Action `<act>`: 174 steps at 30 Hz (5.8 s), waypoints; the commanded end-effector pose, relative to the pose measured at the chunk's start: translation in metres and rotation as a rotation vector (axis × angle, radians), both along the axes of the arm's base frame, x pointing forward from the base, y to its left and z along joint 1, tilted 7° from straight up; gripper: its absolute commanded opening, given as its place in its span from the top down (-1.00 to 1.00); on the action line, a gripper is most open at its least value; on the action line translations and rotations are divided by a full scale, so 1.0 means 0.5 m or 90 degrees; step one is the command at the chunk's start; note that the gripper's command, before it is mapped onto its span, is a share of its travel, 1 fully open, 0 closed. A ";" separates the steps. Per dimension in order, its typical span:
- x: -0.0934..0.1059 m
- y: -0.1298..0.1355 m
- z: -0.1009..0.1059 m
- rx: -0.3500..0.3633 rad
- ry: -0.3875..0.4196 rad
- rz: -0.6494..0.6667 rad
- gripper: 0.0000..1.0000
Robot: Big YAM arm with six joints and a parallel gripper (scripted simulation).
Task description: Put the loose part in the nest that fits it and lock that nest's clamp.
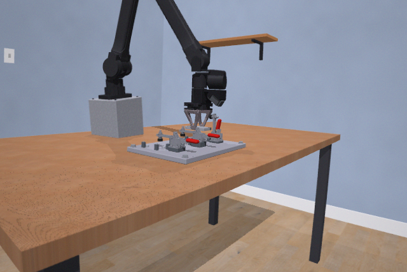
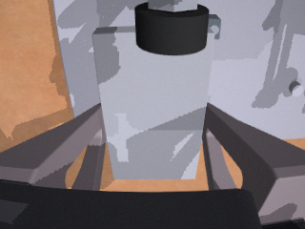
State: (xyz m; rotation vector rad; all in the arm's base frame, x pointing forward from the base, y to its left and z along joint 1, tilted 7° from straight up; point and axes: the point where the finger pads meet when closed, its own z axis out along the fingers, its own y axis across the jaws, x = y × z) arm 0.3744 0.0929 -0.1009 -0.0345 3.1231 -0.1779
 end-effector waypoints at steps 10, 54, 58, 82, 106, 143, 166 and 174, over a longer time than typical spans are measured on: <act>0.007 -0.010 -0.039 0.001 -0.004 0.000 1.00; 0.017 -0.010 -0.048 0.003 -0.011 -0.001 1.00; 0.017 -0.010 -0.048 0.003 -0.011 -0.001 1.00; 0.016 -0.011 -0.048 0.003 -0.010 -0.001 1.00; 0.007 -0.014 -0.052 0.002 -0.007 -0.001 1.00; 0.010 -0.014 -0.052 0.002 -0.008 -0.001 1.00; 0.010 -0.014 -0.052 0.002 -0.008 -0.001 1.00; 0.010 -0.014 -0.052 0.002 -0.008 -0.001 1.00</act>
